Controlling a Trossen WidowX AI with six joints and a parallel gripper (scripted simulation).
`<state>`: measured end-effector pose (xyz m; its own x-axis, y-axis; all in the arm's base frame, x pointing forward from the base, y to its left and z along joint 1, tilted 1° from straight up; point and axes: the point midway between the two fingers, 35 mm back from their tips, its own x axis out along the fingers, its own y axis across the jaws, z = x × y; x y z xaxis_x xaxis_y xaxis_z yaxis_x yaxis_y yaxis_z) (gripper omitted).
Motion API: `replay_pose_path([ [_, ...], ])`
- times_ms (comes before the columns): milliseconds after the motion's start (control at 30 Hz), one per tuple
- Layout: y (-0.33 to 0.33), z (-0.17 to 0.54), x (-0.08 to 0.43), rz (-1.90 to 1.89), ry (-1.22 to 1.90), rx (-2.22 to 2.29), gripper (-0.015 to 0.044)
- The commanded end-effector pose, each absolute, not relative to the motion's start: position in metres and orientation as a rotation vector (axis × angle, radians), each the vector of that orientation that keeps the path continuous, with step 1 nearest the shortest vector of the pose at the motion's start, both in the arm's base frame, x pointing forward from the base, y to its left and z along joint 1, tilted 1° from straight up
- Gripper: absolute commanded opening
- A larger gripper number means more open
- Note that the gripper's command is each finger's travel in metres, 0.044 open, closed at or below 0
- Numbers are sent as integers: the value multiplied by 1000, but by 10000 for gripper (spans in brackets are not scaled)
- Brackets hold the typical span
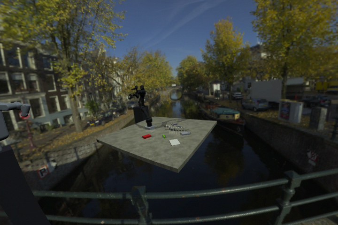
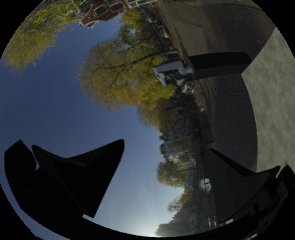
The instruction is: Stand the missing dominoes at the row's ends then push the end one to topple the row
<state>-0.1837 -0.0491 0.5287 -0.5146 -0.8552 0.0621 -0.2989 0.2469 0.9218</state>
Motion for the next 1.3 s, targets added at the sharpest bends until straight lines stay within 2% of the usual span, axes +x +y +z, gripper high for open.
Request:
replay_pose_path([
  [0,-51,529,-182,-1253,-1936,1049,426],
  [33,-56,531,-176,-1259,-1902,1050,440],
  [300,-127,537,-66,-1289,-1369,1042,440],
  [400,-137,529,-42,-1324,-1252,990,440],
  [633,-166,504,63,-1257,-812,956,440],
  [767,-169,485,109,-1212,-600,908,440],
  [967,-166,465,150,-1160,-424,874,440],
  [1267,-127,377,264,-959,111,777,440],
])
